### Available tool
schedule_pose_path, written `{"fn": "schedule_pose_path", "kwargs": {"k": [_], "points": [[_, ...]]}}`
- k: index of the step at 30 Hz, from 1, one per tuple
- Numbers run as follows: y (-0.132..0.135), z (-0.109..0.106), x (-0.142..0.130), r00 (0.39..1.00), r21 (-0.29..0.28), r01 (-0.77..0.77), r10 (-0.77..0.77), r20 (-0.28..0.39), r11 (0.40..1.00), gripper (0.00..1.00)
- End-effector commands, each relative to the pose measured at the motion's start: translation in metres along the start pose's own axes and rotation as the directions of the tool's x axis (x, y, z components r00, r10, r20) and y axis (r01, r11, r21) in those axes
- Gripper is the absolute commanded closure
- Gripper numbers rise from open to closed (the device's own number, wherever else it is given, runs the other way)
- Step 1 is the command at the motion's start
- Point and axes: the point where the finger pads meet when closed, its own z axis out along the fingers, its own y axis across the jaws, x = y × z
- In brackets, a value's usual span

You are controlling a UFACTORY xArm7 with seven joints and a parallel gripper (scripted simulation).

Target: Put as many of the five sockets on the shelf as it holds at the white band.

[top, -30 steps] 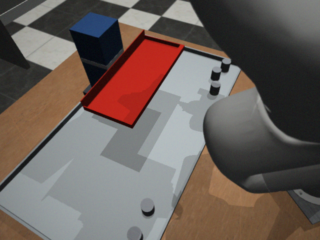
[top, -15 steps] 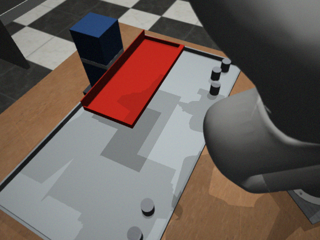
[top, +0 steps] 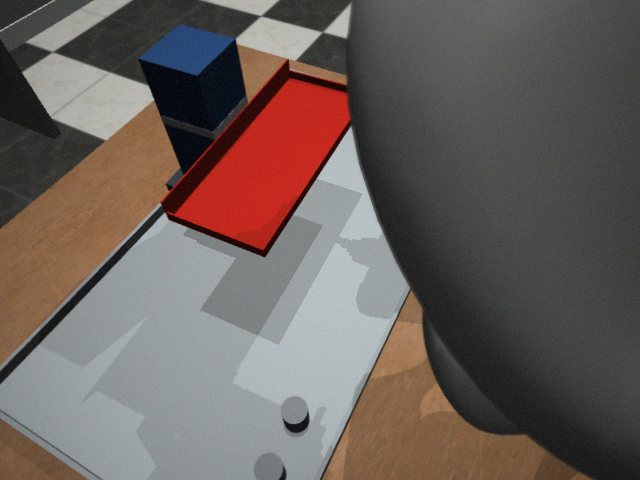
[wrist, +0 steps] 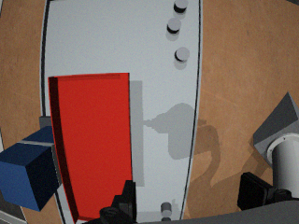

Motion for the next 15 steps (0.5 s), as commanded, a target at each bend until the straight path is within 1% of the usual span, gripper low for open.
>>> {"fn": "schedule_pose_path", "kwargs": {"k": [1,3,4,5,6,7,8,9,11,15], "points": [[0.01,0.024,-0.03,0.996,-0.012,-0.004,0.003,-0.088,1.0,0.0],[0.01,0.024,-0.03,0.996,-0.012,-0.004,0.003,-0.088,1.0,0.0],[0.016,0.035,-0.038,0.993,-0.021,-0.006,0.003,-0.117,1.0,0.0],[0.016,0.035,-0.038,0.993,-0.021,-0.006,0.003,-0.117,1.0,0.0],[0.021,0.044,-0.044,0.99,-0.029,-0.008,0.003,-0.143,1.0,0.0],[0.021,0.044,-0.044,0.99,-0.029,-0.008,0.003,-0.143,1.0,0.0],[0.026,0.052,-0.048,0.987,-0.035,-0.01,0.004,-0.163,0.999,0.0],[0.026,0.052,-0.048,0.987,-0.035,-0.01,0.004,-0.163,0.999,0.0],[0.031,0.061,-0.052,0.982,-0.041,-0.012,0.004,-0.187,0.999,0.0],[0.032,0.062,-0.052,0.982,-0.043,-0.013,0.004,-0.191,0.999,0.0]]}}
